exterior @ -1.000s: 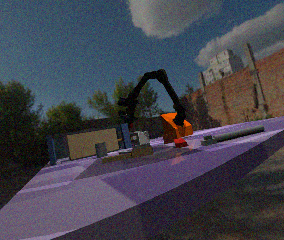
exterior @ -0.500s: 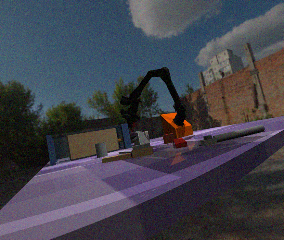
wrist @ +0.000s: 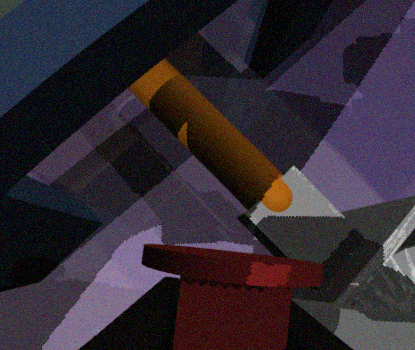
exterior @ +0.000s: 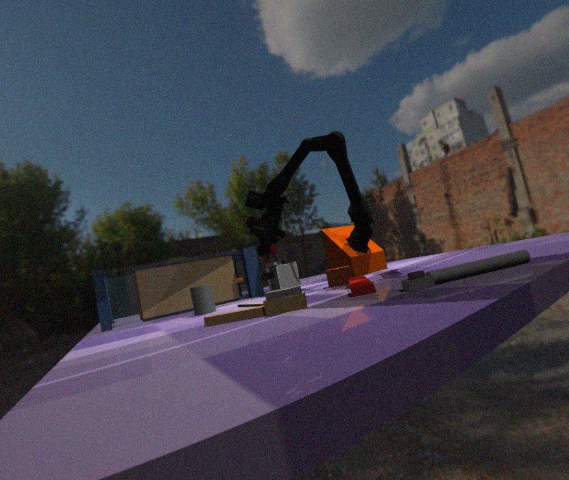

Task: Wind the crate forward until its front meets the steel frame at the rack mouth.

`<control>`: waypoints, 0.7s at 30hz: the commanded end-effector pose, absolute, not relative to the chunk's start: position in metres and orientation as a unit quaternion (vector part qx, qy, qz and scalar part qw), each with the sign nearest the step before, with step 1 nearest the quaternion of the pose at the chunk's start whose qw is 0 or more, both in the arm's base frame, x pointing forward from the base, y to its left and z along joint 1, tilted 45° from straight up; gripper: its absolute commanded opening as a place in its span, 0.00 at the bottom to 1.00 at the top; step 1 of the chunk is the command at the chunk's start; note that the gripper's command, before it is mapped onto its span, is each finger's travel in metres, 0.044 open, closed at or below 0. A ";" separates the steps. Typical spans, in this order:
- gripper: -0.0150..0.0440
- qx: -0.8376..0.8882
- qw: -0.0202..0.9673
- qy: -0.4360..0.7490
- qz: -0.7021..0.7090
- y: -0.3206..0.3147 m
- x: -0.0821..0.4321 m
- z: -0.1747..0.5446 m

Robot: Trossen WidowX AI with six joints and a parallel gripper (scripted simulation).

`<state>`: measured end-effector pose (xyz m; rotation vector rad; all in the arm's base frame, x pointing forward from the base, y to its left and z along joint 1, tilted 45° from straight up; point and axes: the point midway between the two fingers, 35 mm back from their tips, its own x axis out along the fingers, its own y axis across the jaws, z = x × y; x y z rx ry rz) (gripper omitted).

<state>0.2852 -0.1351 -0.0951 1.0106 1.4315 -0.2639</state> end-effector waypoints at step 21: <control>0.25 0.448 0.622 0.633 -0.113 -0.119 0.246 -0.078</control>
